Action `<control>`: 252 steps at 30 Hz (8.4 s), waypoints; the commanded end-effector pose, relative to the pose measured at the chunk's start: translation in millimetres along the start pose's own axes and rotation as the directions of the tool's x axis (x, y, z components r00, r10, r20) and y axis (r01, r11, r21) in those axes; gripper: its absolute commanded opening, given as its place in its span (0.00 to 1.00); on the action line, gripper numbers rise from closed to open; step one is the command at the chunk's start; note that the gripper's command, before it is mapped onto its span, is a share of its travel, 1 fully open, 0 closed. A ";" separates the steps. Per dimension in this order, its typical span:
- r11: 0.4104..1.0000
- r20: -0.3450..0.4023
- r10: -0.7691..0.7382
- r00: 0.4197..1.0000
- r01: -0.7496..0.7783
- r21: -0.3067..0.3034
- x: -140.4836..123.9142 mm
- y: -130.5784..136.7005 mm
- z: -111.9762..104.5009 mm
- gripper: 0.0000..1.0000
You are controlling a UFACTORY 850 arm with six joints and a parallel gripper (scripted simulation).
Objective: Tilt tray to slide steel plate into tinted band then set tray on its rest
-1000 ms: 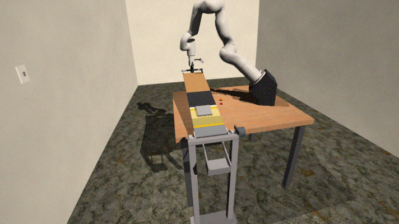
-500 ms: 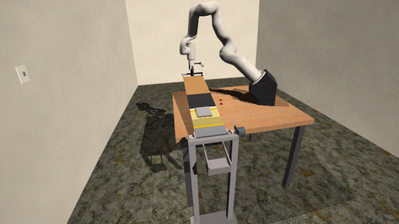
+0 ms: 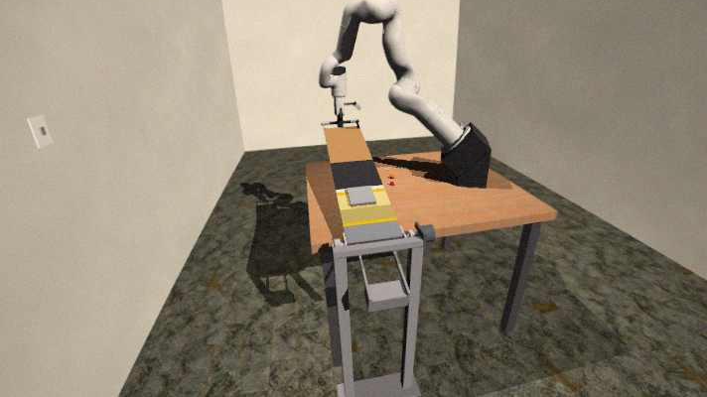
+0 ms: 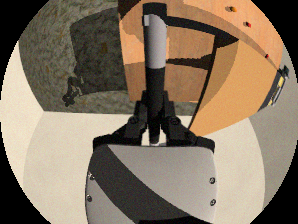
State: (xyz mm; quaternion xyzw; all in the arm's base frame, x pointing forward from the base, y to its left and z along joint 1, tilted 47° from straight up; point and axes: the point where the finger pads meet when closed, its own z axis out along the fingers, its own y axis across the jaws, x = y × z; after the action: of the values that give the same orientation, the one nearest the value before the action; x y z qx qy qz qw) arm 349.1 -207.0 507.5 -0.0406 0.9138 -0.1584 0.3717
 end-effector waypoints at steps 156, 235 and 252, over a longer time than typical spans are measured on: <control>1.000 -0.012 0.003 1.000 -0.003 0.002 0.4 -12.0 52.2 0.00; 1.000 -0.012 0.003 1.000 -0.003 0.002 -0.5 7.0 -25.2 0.00; 1.000 -0.012 0.003 1.000 -0.003 0.002 0.5 -12.8 56.1 0.00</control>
State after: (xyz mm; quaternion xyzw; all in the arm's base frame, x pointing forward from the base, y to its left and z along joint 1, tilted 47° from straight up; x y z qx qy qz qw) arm 384.3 -232.6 474.2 -0.0368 0.9165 -0.1600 0.3647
